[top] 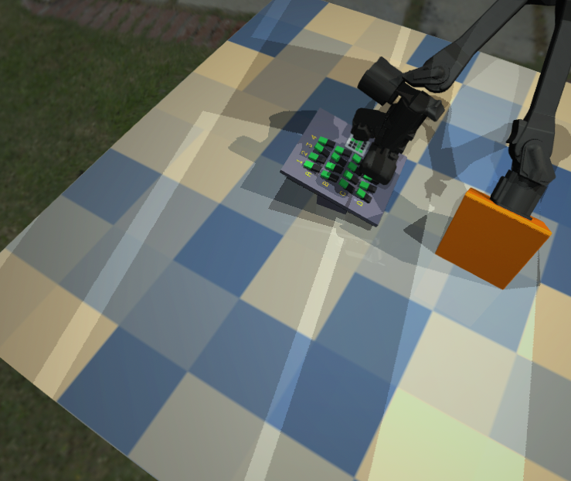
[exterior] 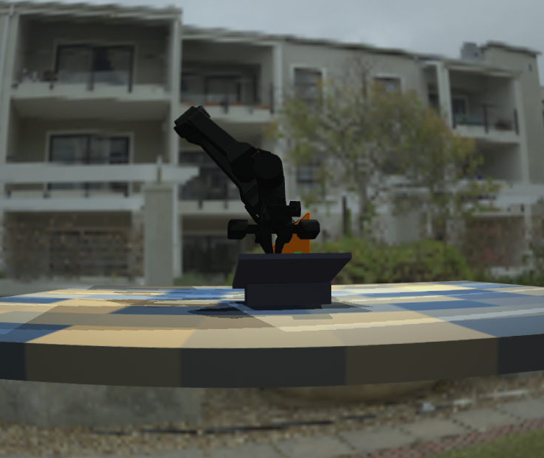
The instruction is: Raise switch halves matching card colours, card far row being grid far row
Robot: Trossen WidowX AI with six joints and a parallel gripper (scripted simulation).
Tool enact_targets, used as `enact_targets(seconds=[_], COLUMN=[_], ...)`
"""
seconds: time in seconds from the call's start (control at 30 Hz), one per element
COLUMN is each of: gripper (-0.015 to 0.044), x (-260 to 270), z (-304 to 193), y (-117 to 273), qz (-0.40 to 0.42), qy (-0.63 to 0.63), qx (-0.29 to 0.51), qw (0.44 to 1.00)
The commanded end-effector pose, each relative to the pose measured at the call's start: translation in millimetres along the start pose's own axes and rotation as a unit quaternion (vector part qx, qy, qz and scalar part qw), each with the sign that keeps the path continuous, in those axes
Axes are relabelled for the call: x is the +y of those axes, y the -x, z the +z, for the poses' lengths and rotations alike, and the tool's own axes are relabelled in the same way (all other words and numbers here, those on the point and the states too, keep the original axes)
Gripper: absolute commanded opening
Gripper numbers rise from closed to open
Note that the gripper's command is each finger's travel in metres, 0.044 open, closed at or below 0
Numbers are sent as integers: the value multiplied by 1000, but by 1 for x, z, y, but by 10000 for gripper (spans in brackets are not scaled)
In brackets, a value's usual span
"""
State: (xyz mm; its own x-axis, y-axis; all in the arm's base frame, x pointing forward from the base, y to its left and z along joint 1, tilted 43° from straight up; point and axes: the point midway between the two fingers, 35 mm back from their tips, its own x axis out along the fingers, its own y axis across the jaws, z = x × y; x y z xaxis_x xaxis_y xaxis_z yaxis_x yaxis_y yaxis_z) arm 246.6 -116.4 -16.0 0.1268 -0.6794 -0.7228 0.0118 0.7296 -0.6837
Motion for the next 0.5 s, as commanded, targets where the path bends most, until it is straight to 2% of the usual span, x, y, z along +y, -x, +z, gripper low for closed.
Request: enact_targets(seconds=[0.0, 0.47], gripper=[0, 0], x=[1, 1], z=[0, 0], y=[0, -2], qz=[3, 3], qy=[1, 1], qx=[-1, -1], qw=[1000, 1000])
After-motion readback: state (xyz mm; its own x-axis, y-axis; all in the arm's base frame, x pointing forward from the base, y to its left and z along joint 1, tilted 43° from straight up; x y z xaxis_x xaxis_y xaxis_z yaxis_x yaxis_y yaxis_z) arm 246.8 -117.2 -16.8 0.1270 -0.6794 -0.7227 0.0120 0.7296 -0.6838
